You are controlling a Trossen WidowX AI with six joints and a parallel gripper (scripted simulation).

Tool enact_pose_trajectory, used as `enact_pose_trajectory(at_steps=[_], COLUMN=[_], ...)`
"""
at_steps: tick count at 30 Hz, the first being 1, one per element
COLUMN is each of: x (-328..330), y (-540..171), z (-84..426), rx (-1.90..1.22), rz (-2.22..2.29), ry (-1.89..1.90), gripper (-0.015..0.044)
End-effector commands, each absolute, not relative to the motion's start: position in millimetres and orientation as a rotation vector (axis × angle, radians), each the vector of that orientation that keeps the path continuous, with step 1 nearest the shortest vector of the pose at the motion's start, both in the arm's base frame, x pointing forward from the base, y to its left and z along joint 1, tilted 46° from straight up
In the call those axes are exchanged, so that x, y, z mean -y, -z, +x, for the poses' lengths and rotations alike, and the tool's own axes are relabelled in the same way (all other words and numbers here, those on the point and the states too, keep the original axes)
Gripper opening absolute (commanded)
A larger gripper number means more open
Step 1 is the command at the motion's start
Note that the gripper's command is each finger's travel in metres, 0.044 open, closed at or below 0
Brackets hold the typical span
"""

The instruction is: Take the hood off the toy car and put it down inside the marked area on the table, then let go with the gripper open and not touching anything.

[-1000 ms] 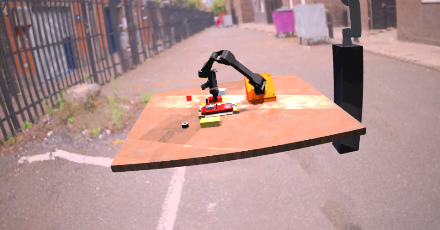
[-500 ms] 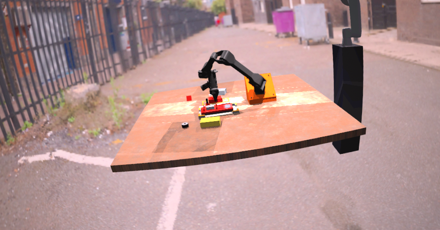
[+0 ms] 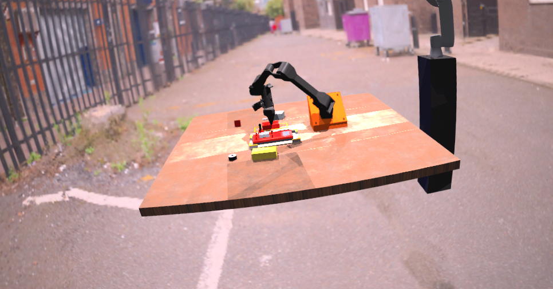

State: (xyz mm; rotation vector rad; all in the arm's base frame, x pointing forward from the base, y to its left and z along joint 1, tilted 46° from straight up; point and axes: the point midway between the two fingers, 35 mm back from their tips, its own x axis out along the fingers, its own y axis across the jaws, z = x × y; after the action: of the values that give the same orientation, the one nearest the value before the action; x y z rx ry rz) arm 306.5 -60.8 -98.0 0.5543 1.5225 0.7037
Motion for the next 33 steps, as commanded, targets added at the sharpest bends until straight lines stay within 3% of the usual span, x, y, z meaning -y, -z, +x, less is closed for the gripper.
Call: enact_pose_trajectory(at_steps=[1, 33], x=[99.6, 101.6], y=[64.5, 62.3], z=[313.2, 313.1], rx=[-1.493, -1.493], rz=[0.542, 0.542], ry=[-0.688, -0.688], gripper=[0.0440, 0.0440])
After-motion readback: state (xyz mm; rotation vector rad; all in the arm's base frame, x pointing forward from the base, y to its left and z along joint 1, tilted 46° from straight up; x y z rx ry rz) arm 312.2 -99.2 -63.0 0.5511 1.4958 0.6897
